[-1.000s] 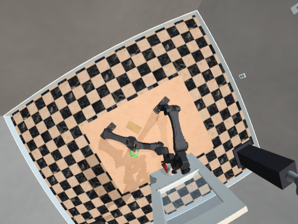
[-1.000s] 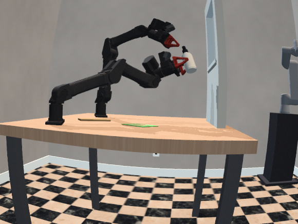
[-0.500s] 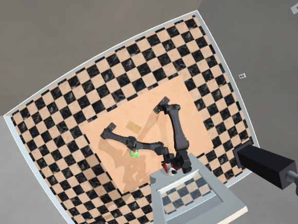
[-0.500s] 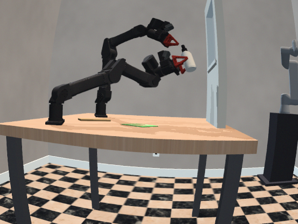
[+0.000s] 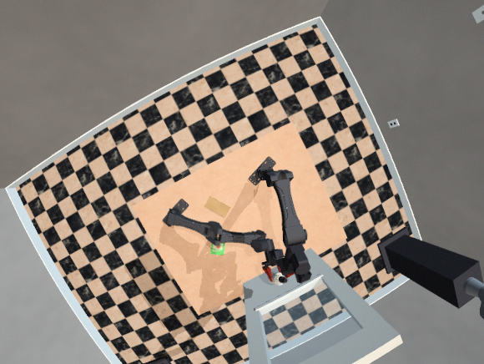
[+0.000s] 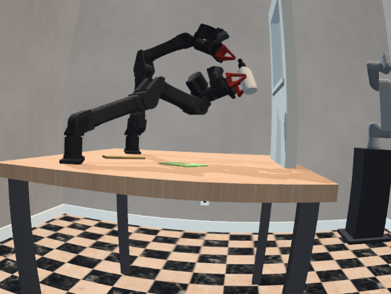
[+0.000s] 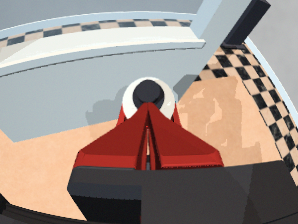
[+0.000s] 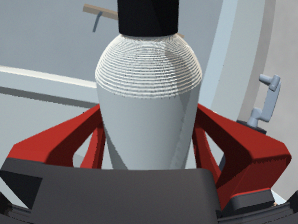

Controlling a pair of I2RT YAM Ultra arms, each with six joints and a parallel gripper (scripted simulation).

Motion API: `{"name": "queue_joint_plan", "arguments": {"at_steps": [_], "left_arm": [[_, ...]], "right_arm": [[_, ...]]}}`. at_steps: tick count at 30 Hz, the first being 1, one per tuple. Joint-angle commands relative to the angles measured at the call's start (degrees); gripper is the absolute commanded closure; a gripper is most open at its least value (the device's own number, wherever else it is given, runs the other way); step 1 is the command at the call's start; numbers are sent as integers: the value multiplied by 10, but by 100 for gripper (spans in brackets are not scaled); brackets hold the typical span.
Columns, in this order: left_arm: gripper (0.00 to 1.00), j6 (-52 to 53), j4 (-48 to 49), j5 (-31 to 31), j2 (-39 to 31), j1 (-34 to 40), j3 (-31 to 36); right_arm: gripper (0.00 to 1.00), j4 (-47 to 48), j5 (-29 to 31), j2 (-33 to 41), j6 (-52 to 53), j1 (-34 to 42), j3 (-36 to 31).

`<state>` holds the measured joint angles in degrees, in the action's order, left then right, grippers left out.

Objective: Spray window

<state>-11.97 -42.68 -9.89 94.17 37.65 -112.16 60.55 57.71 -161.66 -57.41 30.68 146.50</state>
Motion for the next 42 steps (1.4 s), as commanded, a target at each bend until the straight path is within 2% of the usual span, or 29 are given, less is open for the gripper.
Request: {"name": "queue_joint_plan", "arguments": {"at_steps": [1,6,9,17,29,31,42], "left_arm": [[100,4,13,5,-22,4,-15],[100,4,6,6,10,8,-18],[100,4,17,9,-24,-10,-5],[100,15,48,17,-39,-31,35],[100,50,165,43,-128,-125,168],[100,50,165,43,-128,-125,168],[100,78,270,68,-212,-217,296]], "right_arm": [[100,9,-14,19,5,0,20],[100,9,-14,19,5,0,20],[100,9,-14,19,5,0,20],[100,9,-14,19,5,0,20],[100,9,-14,19,5,0,20],[100,9,-14,19,5,0,20],[100,9,-14,19,5,0,20]]}}
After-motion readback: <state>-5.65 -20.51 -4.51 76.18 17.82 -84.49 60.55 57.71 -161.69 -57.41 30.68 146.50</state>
